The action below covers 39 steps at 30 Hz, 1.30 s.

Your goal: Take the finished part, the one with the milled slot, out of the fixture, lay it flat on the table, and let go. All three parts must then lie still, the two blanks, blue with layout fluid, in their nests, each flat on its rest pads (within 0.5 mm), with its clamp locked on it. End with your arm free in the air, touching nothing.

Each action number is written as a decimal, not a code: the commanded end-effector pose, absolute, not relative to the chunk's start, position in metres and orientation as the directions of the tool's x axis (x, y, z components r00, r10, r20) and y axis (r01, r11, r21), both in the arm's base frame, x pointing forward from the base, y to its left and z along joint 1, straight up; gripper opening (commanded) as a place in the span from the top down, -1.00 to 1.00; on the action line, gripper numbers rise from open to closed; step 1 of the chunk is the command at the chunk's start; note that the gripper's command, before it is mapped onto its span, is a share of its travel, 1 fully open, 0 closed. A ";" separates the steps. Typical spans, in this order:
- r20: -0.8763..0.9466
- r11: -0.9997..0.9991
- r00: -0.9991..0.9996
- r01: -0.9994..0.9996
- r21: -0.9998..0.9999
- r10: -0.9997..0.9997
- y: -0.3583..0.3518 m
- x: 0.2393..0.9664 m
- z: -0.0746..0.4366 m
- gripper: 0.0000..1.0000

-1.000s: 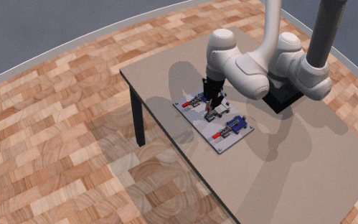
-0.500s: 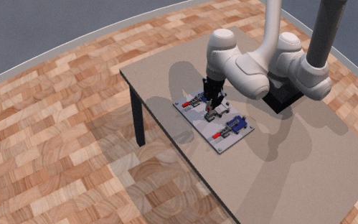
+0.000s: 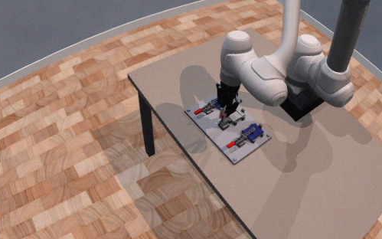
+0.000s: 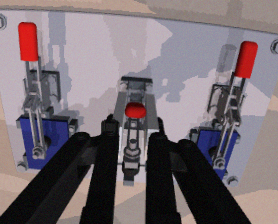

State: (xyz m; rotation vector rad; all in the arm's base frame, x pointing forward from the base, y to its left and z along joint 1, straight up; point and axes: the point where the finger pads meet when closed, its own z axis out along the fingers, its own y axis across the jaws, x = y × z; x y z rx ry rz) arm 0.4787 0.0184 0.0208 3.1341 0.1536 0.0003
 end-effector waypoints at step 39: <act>-0.001 -0.995 0.995 0.098 0.004 0.098 0.018 0.475 0.021 0.77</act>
